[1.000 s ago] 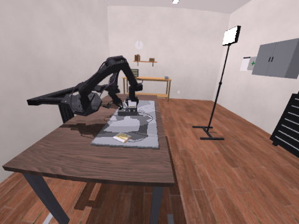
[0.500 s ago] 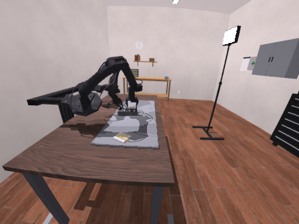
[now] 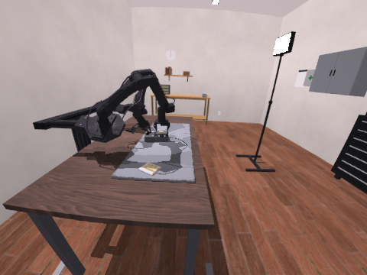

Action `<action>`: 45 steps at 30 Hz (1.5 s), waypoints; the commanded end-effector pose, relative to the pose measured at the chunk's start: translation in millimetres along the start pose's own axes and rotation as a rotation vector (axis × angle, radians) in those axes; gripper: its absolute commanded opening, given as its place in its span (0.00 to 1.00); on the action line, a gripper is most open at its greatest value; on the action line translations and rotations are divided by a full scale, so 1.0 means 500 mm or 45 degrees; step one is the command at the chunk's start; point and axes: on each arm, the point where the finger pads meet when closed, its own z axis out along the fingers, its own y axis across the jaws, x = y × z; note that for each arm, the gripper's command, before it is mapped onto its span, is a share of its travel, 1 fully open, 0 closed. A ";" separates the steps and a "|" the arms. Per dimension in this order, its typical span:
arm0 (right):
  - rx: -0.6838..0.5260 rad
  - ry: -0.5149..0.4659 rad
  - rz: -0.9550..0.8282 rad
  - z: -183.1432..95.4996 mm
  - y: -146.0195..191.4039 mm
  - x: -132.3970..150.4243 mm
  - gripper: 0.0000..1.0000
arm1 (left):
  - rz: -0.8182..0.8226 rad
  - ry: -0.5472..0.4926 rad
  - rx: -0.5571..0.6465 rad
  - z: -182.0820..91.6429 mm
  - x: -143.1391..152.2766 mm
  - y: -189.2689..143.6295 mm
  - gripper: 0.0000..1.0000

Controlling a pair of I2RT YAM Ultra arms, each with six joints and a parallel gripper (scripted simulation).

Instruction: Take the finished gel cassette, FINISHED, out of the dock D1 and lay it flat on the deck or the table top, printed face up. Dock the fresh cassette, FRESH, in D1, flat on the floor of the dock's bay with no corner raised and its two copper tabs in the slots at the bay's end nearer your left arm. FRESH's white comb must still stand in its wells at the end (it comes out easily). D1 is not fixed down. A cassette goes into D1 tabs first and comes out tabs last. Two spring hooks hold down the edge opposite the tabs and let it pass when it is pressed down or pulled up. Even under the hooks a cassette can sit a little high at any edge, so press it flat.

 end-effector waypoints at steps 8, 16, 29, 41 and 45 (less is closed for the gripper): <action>-0.007 -0.001 -0.027 0.009 0.011 -0.010 0.00 | 0.156 -0.192 0.108 0.045 -0.119 -0.082 0.00; 0.001 -0.006 -0.021 0.007 0.009 -0.010 0.00 | 0.156 -0.192 0.108 0.045 -0.119 -0.082 0.00; 0.001 -0.006 -0.021 0.002 0.006 -0.009 0.00 | 0.156 -0.192 0.108 0.045 -0.119 -0.082 0.00; 0.006 -0.010 -0.016 -0.004 0.001 -0.008 0.00 | 0.156 -0.192 0.108 0.045 -0.119 -0.082 0.00; 0.006 -0.010 -0.016 -0.004 0.001 -0.008 0.00 | 0.156 -0.192 0.108 0.045 -0.119 -0.082 0.00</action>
